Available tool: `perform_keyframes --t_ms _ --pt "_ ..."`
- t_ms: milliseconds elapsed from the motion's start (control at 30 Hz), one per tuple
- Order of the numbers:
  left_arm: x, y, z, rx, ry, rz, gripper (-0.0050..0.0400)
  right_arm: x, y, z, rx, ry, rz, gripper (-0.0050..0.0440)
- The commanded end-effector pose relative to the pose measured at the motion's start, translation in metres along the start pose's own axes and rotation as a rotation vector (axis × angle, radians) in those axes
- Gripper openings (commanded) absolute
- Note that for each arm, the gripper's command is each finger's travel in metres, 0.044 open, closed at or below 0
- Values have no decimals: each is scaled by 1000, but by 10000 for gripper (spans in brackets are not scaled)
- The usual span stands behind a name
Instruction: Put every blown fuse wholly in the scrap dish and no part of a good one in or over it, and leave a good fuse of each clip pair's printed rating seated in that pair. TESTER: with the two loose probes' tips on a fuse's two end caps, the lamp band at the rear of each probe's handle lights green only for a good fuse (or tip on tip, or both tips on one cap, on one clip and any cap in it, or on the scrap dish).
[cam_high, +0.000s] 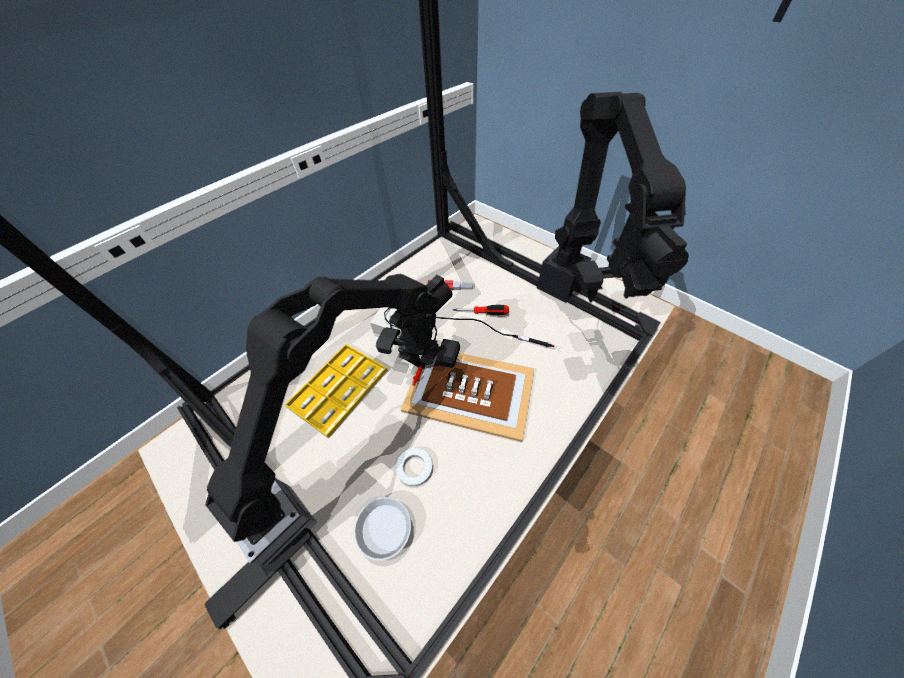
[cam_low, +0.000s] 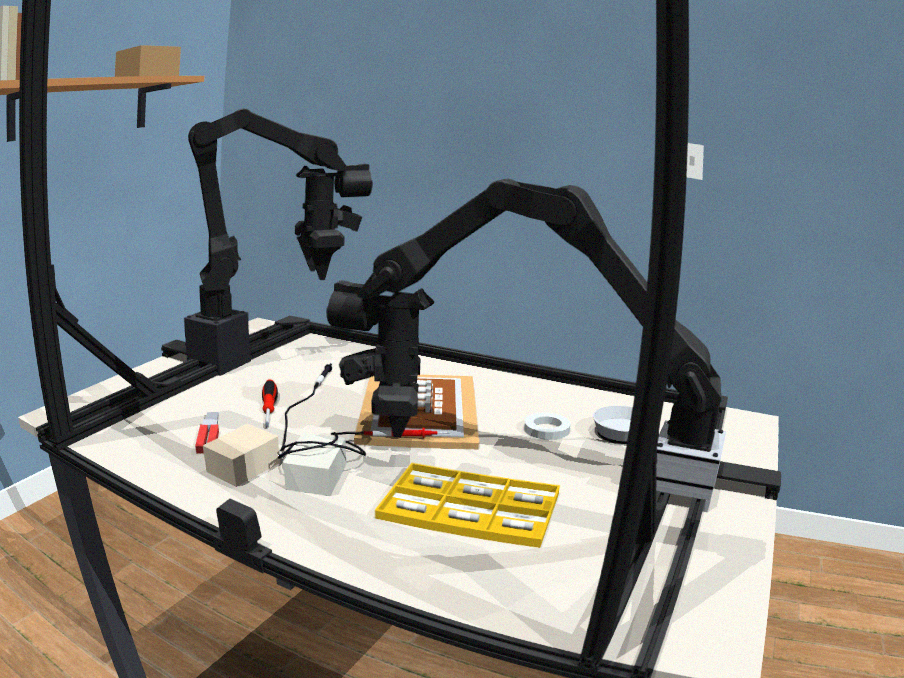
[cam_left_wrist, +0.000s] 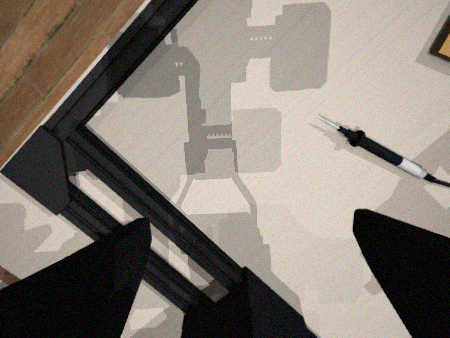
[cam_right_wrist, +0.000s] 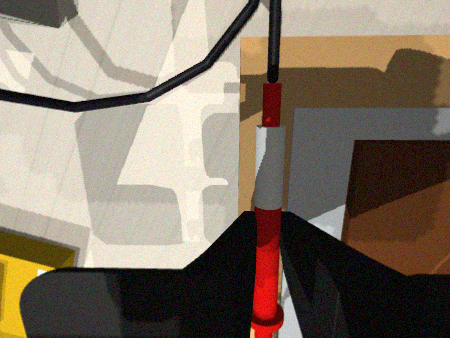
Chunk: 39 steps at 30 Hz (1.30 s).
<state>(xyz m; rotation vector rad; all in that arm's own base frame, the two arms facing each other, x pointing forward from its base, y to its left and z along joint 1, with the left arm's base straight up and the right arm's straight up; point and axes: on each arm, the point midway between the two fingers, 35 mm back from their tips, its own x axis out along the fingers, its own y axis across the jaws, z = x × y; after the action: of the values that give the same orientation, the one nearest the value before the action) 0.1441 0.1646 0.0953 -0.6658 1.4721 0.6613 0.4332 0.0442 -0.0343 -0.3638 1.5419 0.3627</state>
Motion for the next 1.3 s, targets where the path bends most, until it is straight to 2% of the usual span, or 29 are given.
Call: perform_keyframes --t_ms 0,567,600,1267 --pt "-6 1 3 -6 -22 1 400 -22 -4 10 -1 -54 -18 -50" --pt "-6 1 3 -6 -22 1 400 -27 -4 9 -1 -54 -18 -50" --pt "-6 1 3 -6 -22 1 400 -17 -2 5 0 -29 -10 -50" --pt "-6 1 3 -6 -22 1 400 -17 -2 5 0 -29 -10 -50"
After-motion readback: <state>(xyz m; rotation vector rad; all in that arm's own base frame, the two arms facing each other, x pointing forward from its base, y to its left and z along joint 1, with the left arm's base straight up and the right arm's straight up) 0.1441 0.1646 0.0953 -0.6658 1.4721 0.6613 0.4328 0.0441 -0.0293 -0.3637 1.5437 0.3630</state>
